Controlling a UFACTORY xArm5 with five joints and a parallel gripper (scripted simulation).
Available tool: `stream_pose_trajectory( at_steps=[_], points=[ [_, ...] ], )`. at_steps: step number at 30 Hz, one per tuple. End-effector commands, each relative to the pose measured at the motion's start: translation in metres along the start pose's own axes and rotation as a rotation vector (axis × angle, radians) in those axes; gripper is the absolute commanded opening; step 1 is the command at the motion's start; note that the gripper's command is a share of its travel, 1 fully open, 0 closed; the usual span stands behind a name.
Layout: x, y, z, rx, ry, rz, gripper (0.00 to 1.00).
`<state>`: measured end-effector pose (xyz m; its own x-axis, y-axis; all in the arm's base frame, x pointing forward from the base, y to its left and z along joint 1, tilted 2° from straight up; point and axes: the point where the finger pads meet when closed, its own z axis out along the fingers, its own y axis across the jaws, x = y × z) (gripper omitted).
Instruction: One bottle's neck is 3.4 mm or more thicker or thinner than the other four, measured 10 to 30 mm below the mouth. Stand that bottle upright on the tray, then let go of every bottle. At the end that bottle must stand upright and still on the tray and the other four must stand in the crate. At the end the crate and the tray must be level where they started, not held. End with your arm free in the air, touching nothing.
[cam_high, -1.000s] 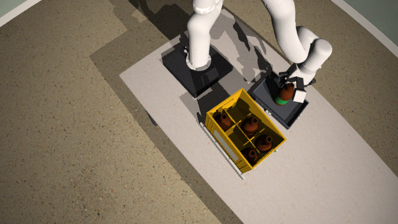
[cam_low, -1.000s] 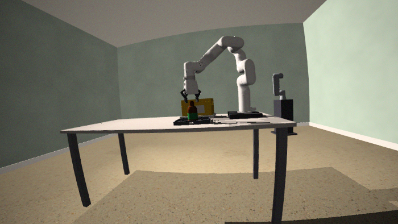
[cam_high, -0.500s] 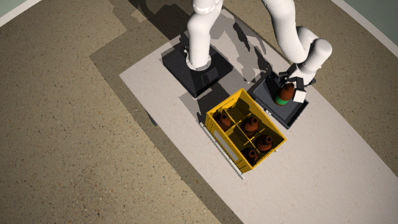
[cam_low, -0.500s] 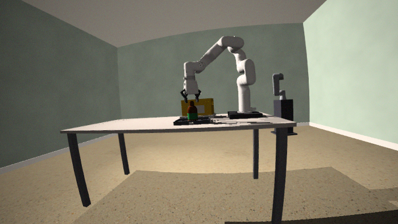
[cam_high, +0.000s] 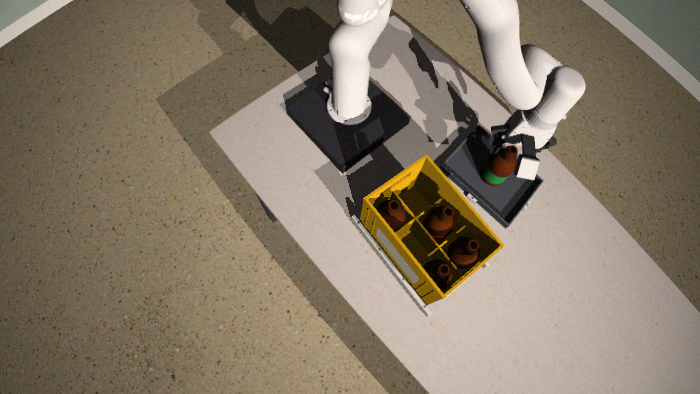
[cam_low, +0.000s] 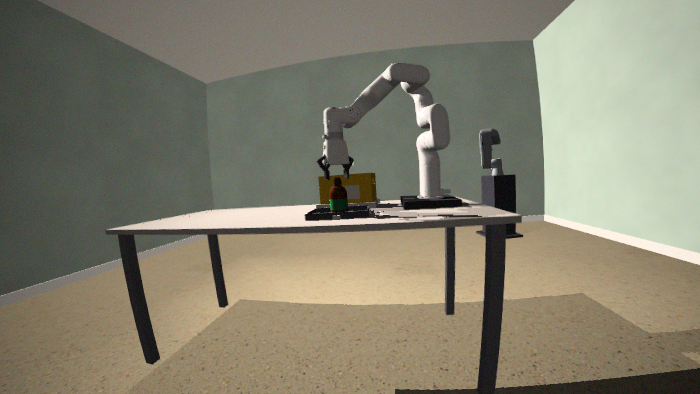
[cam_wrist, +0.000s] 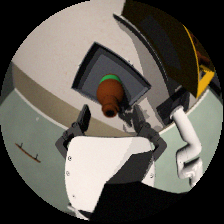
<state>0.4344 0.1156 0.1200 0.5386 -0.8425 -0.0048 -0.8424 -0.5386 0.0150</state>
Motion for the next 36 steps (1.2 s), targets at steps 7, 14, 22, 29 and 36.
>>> stream_pose_trajectory(
  at_steps=[7, 14, 22, 29, 36],
  points=[
    [0.001, -0.001, -0.017, 0.004, 0.001, 0.0, 1.0],
    [0.001, -0.001, -0.031, 0.004, 0.001, 0.0, 1.0],
    [0.002, 0.0, -0.05, 0.004, 0.001, 0.0, 1.0],
    [0.002, 0.0, -0.066, 0.004, 0.001, 0.0, 1.0],
    [0.002, 0.0, -0.074, 0.004, 0.001, 0.0, 1.0]
  ],
)
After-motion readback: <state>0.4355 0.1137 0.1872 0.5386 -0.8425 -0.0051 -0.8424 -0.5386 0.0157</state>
